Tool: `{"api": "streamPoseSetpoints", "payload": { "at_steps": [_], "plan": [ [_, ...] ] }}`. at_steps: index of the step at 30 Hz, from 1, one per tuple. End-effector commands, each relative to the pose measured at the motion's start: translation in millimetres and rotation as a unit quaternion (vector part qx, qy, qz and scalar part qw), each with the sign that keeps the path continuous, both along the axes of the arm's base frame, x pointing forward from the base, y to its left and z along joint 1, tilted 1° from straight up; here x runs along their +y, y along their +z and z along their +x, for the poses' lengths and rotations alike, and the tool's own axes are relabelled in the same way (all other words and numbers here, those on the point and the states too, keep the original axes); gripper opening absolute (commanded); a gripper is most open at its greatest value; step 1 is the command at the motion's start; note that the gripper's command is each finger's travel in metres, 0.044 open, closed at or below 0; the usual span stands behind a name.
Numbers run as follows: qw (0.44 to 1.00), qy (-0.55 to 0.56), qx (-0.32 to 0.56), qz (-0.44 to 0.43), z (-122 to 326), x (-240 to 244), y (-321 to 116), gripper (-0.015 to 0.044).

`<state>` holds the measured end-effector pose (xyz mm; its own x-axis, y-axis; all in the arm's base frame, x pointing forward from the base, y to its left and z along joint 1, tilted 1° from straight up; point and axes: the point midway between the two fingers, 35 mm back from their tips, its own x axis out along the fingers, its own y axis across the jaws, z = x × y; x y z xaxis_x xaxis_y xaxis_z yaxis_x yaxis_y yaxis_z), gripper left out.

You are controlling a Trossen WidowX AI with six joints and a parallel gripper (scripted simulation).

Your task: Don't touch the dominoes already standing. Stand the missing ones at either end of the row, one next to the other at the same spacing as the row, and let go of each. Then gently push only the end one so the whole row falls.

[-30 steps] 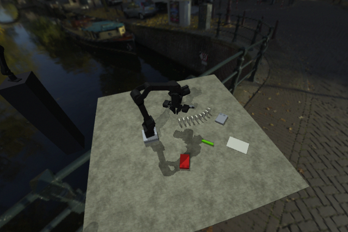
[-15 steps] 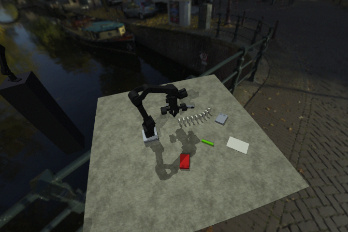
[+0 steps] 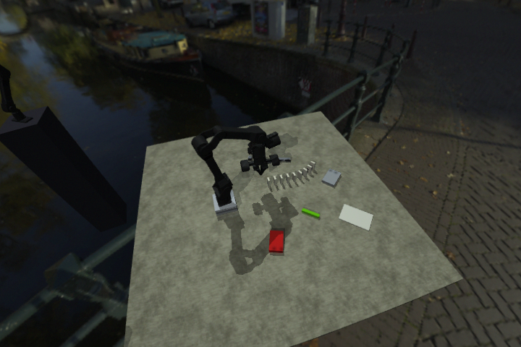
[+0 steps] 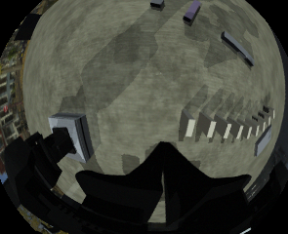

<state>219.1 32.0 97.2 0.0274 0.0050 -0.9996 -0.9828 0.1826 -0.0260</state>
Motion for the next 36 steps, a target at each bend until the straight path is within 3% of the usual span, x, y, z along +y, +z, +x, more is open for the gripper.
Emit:
{"api": "streamPoseSetpoints", "payload": {
  "at_steps": [1,23,30,36],
  "plan": [
    [1.000,0.002,-0.002,0.001,0.3,0.5,0.1,0.0000],
    [1.000,0.002,-0.002,0.001,0.3,0.5,0.1,0.0000],
    [1.000,0.002,-0.001,0.001,1.8,-0.1,-77.8,0.0000],
    [1.000,0.002,-0.001,0.001,2.4,-0.3,-80.2,0.0000]
  ]
}}
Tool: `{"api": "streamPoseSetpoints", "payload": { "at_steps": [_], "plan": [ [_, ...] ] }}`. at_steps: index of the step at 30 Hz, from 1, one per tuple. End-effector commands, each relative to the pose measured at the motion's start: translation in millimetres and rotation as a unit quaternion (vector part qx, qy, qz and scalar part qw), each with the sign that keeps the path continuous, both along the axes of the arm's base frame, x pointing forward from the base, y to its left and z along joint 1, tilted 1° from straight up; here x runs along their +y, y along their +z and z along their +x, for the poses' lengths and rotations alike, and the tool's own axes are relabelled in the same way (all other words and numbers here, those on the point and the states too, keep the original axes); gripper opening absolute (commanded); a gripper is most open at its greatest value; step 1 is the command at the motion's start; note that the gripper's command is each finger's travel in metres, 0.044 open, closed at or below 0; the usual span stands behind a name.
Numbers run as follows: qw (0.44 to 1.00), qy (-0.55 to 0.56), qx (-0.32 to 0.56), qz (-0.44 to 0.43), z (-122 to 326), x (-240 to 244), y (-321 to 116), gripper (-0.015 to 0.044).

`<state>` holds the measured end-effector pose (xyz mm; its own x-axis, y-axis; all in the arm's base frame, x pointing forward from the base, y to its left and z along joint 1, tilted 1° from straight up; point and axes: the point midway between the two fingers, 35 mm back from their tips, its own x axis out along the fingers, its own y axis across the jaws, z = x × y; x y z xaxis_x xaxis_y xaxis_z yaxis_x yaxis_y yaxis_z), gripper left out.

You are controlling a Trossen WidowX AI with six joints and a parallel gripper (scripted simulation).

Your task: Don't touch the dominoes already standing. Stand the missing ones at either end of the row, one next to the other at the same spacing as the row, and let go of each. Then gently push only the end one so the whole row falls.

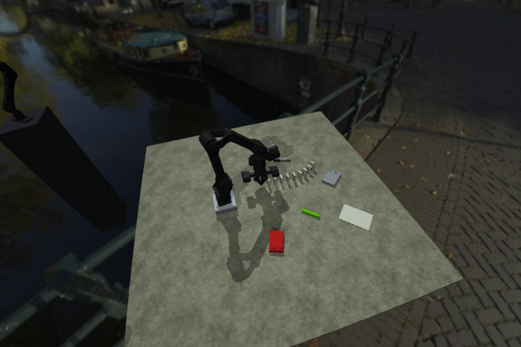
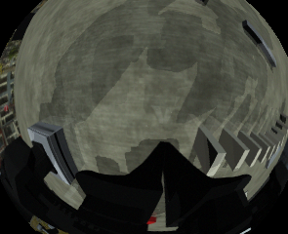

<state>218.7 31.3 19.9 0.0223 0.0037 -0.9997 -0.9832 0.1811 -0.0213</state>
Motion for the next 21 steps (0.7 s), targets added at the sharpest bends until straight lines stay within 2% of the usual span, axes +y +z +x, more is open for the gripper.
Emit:
{"api": "streamPoseSetpoints", "payload": {
  "at_steps": [1,21],
  "plan": [
    [1.000,0.001,-0.004,0.002,4.2,0.3,-2.7,0.0000],
    [1.000,0.001,-0.005,0.002,36.8,-3.8,-0.3,0.0000]
  ]
}}
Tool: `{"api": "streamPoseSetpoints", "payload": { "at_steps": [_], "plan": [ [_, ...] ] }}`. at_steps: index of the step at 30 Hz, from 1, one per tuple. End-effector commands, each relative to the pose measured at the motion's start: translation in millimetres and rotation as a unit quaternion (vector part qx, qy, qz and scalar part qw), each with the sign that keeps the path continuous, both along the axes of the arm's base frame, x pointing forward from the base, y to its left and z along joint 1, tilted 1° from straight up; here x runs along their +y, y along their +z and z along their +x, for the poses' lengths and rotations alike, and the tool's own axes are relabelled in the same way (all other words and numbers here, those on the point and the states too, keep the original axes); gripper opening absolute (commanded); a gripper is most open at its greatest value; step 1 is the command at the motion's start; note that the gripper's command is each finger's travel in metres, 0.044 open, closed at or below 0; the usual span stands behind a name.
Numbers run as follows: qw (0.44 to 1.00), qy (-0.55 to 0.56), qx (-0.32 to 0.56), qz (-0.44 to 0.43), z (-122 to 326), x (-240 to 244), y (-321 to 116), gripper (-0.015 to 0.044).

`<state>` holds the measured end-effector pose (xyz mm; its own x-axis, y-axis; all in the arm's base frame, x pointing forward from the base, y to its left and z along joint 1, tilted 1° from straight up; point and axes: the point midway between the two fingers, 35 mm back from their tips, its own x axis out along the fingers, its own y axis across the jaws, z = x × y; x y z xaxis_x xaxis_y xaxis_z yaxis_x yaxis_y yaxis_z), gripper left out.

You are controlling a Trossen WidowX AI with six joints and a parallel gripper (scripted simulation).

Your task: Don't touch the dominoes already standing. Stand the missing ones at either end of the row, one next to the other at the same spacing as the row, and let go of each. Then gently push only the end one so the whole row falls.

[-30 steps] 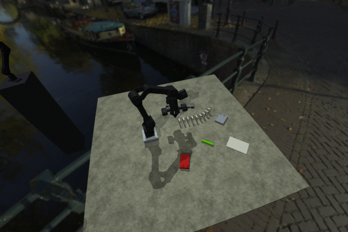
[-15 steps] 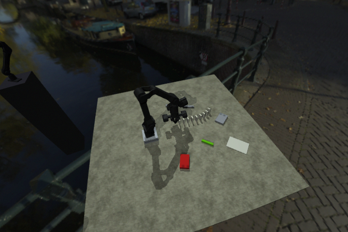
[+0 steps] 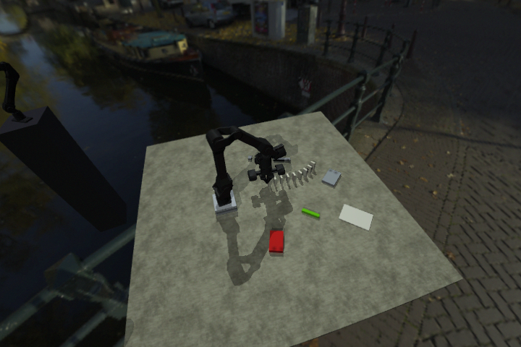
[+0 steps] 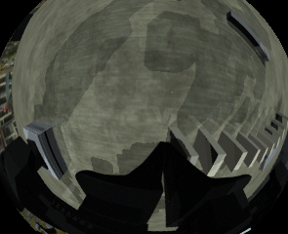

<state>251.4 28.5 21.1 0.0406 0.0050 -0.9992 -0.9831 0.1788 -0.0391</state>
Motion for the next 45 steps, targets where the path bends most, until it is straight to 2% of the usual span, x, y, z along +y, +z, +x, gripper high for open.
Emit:
{"api": "streamPoseSetpoints", "payload": {
  "at_steps": [1,5,12,45],
  "plan": [
    [1.000,0.000,0.004,0.001,5.7,-1.2,-1.5,0.0000],
    [1.000,0.005,0.004,0.001,6.0,1.7,7.2,0.0000],
    [1.000,0.001,0.003,0.001,25.4,-5.3,57.2,0.0000],
    [1.000,0.000,0.003,0.001,25.8,-5.7,58.3,0.0000]
  ]
}}
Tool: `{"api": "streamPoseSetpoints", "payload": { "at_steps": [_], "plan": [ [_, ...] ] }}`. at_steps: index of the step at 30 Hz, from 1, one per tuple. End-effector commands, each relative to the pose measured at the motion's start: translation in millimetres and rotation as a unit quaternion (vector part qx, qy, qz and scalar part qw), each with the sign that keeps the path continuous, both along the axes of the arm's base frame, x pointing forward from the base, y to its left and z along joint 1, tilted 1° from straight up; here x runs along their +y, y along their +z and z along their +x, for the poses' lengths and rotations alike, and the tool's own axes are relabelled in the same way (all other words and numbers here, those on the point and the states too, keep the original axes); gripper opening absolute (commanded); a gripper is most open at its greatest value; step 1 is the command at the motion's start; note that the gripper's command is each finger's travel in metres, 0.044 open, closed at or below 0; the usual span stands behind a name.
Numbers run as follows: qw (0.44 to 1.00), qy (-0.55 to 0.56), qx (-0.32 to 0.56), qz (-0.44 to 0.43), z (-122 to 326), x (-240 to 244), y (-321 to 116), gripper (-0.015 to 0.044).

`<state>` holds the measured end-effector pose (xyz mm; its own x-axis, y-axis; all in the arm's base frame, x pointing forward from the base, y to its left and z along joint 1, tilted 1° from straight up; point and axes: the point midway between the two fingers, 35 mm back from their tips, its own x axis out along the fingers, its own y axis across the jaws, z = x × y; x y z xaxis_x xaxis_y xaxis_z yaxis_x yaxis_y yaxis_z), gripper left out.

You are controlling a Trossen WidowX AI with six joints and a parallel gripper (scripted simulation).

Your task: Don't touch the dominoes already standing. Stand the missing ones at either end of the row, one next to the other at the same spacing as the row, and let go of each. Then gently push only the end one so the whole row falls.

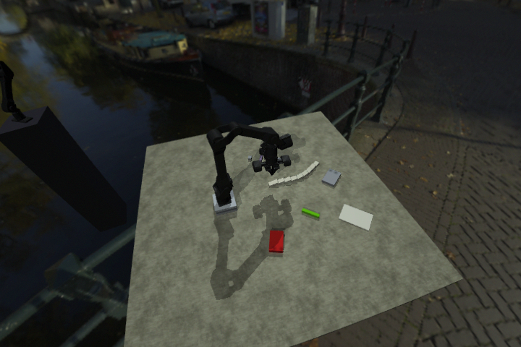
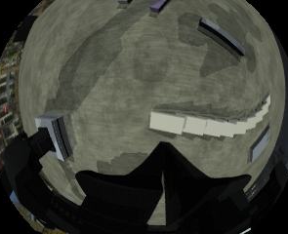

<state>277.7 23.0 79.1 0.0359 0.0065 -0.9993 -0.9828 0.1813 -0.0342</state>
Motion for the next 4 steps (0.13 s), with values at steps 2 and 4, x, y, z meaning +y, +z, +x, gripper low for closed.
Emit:
{"api": "streamPoseSetpoints", "payload": {
  "at_steps": [2,4],
  "plan": [
    [1.000,0.001,0.001,0.000,-0.5,-0.2,0.4,0.0000],
    [1.000,0.001,0.001,0.000,-0.5,-0.2,0.4,0.0000]
  ]
}}
